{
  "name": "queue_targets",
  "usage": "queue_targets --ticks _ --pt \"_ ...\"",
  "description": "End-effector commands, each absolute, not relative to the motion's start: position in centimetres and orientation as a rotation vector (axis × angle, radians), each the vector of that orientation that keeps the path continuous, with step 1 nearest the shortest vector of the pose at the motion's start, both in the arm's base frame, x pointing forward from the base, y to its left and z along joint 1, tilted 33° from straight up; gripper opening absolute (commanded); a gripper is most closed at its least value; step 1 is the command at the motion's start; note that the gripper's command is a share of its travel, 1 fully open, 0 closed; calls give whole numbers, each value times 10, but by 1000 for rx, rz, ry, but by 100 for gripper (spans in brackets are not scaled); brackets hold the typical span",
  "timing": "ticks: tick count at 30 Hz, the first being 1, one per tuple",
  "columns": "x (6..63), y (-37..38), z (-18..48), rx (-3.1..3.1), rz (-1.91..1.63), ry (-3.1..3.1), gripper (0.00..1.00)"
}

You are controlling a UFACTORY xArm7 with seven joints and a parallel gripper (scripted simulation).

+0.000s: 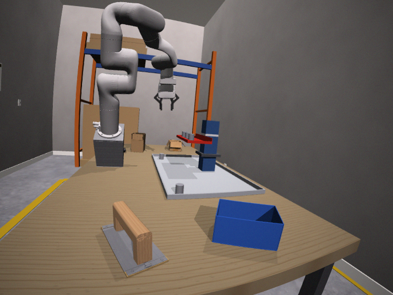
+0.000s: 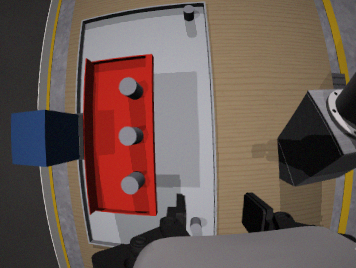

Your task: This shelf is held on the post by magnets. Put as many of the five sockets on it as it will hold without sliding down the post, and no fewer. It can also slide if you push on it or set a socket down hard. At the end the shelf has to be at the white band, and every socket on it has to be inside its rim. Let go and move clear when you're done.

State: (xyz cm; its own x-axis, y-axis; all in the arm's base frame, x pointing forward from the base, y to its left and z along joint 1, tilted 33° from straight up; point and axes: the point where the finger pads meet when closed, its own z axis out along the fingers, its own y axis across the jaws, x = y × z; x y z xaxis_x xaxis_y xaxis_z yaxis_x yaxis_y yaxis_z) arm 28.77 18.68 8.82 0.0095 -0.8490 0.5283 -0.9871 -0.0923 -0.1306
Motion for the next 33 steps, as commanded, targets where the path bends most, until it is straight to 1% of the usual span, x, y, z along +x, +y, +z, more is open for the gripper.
queue_targets --ticks 1,2,4,5,6,7,9,10,11,12,15,18,22,33 --pt "289 226 61 1978 715 -1897 61" --pt "284 244 44 1984 714 -1892 61" --pt "284 244 44 1984 714 -1892 61" --pt "277 260 24 1990 708 -1886 61" --pt "277 260 24 1990 708 -1886 61" --pt "270 274 3 1994 699 -1879 61" --pt "270 274 3 1994 699 -1879 61" --pt "262 284 -18 1996 686 -1872 61" --pt "262 284 -18 1996 686 -1872 61" --pt "254 292 -38 1996 672 -1865 61" --pt "254 292 -38 1996 672 -1865 61" --pt "235 303 -83 1991 637 -1853 61" --pt "229 305 -97 1988 625 -1850 61" --pt "229 305 -98 1988 625 -1850 61"
